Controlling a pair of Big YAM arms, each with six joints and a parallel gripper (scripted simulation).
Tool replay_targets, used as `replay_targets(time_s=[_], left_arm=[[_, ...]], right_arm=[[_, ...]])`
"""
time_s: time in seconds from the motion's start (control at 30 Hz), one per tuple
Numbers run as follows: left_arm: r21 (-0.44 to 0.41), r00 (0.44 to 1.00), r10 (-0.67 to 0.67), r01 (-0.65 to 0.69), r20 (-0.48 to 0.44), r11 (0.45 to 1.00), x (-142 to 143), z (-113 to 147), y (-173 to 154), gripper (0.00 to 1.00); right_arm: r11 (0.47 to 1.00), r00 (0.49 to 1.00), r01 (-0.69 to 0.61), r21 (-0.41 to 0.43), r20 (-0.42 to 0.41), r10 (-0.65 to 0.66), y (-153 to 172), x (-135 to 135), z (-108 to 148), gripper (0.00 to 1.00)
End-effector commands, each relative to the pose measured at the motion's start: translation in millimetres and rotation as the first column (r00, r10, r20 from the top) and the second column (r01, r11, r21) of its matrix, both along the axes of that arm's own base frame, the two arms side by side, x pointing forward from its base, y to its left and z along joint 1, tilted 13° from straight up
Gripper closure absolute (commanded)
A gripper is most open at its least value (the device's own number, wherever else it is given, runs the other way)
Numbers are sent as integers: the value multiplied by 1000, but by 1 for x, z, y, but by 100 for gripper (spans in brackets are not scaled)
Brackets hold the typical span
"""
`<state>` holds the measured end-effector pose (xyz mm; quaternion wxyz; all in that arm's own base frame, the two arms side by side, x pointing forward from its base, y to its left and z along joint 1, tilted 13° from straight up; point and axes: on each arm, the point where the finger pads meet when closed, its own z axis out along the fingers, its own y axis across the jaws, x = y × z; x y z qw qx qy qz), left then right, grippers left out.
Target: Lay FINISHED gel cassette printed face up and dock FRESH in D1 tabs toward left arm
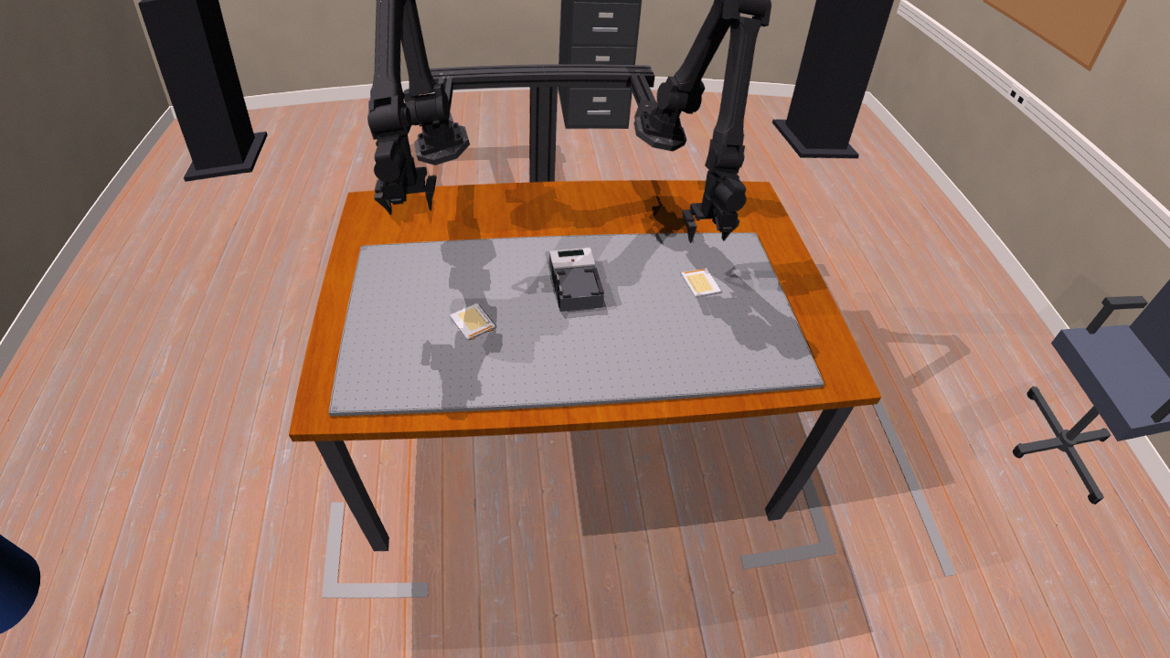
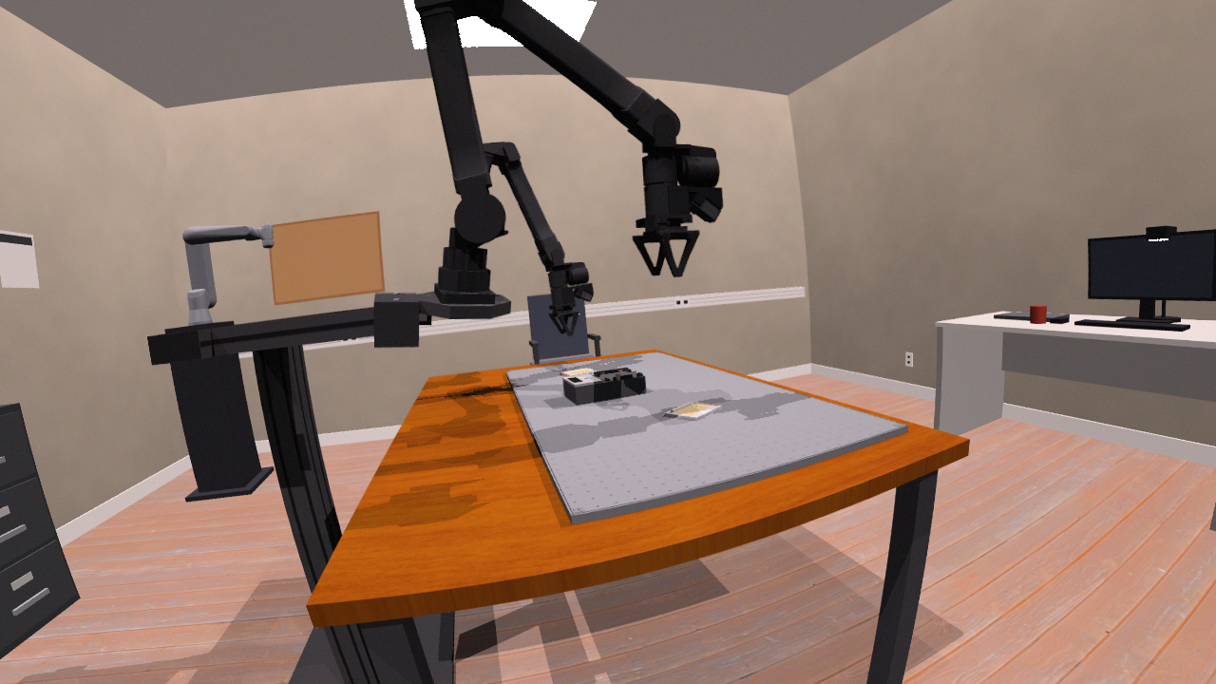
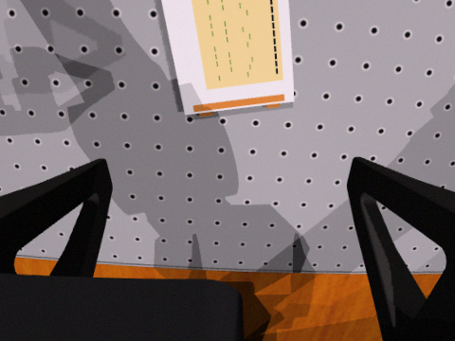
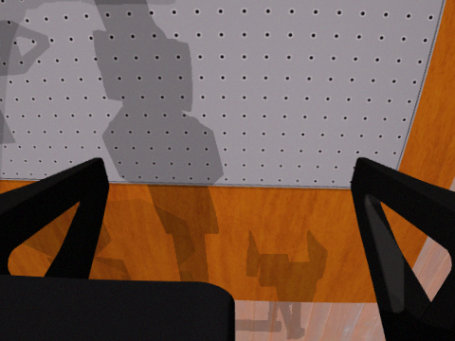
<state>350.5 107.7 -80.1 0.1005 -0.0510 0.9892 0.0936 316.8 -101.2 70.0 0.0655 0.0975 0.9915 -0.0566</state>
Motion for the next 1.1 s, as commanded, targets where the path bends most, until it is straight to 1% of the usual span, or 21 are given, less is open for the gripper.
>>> replay_targets(time_s=[0.0,0.07,0.13,0.63,0.7,0.97,1.07], left_arm=[[-9,995,-52,52,-84,999,7,18,-6,2],[-9,995,-52,52,-84,999,5,28,-8,2],[-9,995,-52,52,-84,999,5,28,-8,2],[-9,995,-52,52,-84,999,-3,102,-18,2],[-9,995,-52,52,-84,999,-3,102,-18,2],[-9,995,-52,52,-84,999,-8,141,-23,2],[-9,995,-52,52,-84,999,-8,143,-24,2]], right_arm=[[1000,1000,-11,-6,29,11,-6,19,17,0],[1000,1000,-11,-6,29,11,-6,19,17,0],[1000,1000,-11,-6,29,11,-6,19,17,0],[1000,1000,-11,-6,29,11,-6,19,17,0],[1000,1000,-11,-6,29,11,-6,19,17,0],[1000,1000,-11,-6,29,11,-6,19,17,0],[1000,1000,-11,-6,29,11,-6,19,17,0]])
